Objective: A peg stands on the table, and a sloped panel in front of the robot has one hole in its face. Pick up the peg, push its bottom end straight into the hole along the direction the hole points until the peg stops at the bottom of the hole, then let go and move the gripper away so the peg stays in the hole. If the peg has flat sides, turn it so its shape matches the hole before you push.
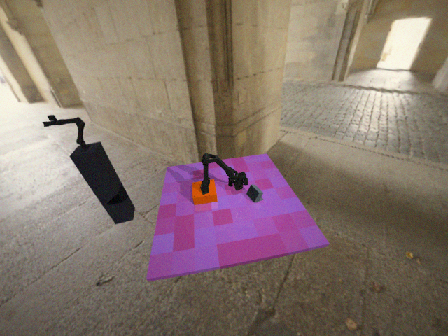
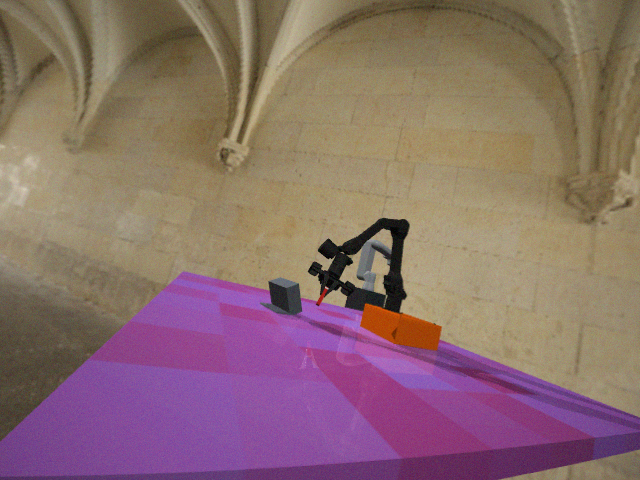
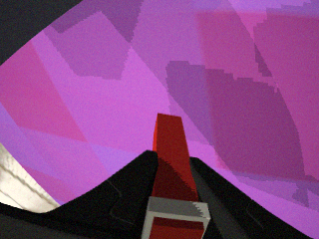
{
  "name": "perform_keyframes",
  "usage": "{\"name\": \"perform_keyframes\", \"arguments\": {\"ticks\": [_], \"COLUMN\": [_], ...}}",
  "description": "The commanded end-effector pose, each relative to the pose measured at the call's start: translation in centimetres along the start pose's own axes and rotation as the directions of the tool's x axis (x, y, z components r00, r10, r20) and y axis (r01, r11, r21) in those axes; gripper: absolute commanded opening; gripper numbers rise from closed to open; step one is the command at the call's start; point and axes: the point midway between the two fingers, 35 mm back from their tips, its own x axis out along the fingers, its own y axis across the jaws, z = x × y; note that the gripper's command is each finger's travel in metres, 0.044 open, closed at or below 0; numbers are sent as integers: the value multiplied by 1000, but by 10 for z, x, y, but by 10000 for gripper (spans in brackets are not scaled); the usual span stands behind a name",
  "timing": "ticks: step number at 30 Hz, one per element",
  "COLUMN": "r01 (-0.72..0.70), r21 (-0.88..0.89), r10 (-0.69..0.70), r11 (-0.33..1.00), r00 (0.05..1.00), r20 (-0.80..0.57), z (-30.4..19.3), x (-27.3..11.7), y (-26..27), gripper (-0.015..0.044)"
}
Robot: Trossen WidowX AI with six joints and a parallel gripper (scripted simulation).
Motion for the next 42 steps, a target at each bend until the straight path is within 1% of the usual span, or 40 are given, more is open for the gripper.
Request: {"name": "perform_keyframes", "arguments": {"ticks": [1, 42], "r01": [-10, -152], "r21": [30, 329], "r10": [11, 190], "r11": [1000, 932], "r00": [1000, 978], "r20": [-12, -89], "z": [3, 45], "x": [-1, -25], "y": [0, 17], "gripper": [0, 0]}}
